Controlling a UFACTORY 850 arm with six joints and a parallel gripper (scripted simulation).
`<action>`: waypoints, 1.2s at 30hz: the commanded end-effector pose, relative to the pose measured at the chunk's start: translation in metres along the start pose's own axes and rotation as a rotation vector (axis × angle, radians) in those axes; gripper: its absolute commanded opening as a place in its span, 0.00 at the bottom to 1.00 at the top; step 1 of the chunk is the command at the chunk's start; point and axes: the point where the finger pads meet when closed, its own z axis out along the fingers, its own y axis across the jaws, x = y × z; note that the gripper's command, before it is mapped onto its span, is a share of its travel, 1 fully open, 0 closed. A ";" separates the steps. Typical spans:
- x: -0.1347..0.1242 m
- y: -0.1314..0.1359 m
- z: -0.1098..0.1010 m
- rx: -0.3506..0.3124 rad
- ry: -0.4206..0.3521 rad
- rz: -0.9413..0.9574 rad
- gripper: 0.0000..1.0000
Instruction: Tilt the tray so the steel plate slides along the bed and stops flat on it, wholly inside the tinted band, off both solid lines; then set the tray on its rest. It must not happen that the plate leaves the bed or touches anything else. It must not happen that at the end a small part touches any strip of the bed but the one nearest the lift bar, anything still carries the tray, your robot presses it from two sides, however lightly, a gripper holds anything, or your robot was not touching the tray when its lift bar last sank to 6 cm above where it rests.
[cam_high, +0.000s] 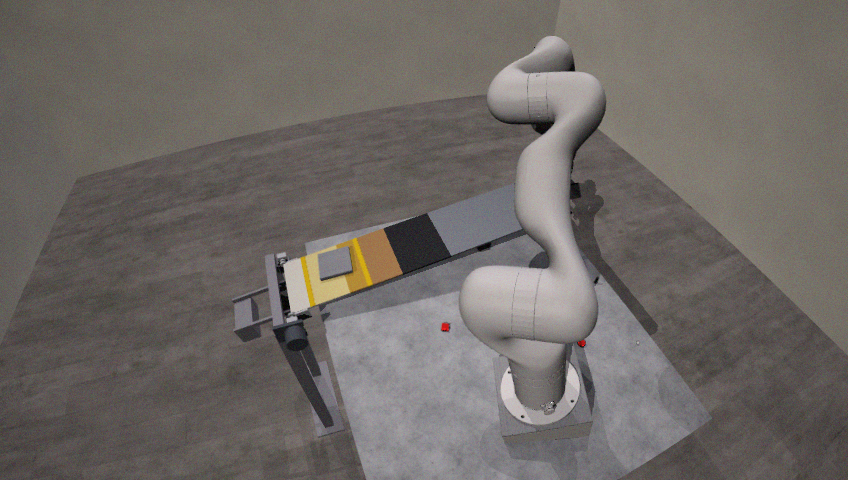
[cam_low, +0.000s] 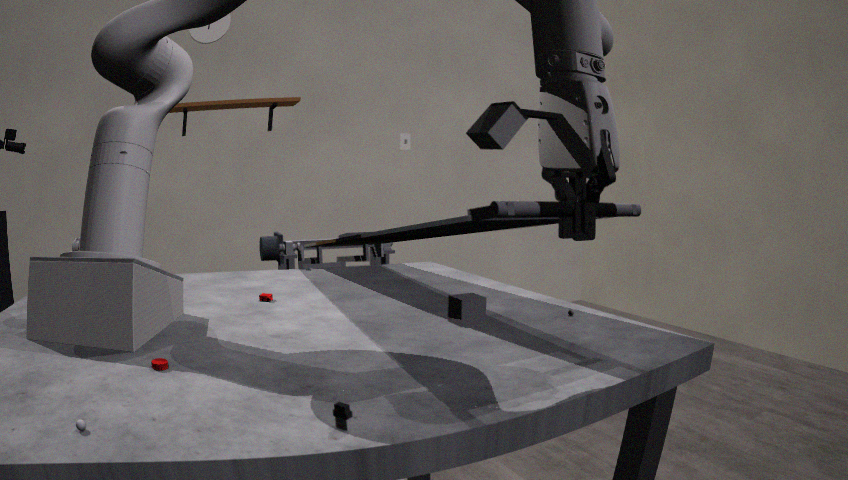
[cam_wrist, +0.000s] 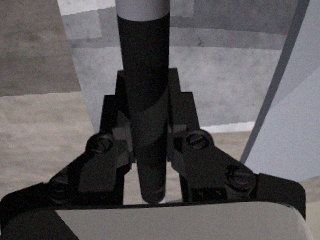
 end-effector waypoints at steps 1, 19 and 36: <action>-0.002 -0.002 0.007 -0.003 -0.001 -0.001 0.00; -0.002 -0.008 0.064 -0.003 -0.001 -0.001 0.00; -0.002 -0.010 0.111 -0.003 -0.001 -0.001 0.00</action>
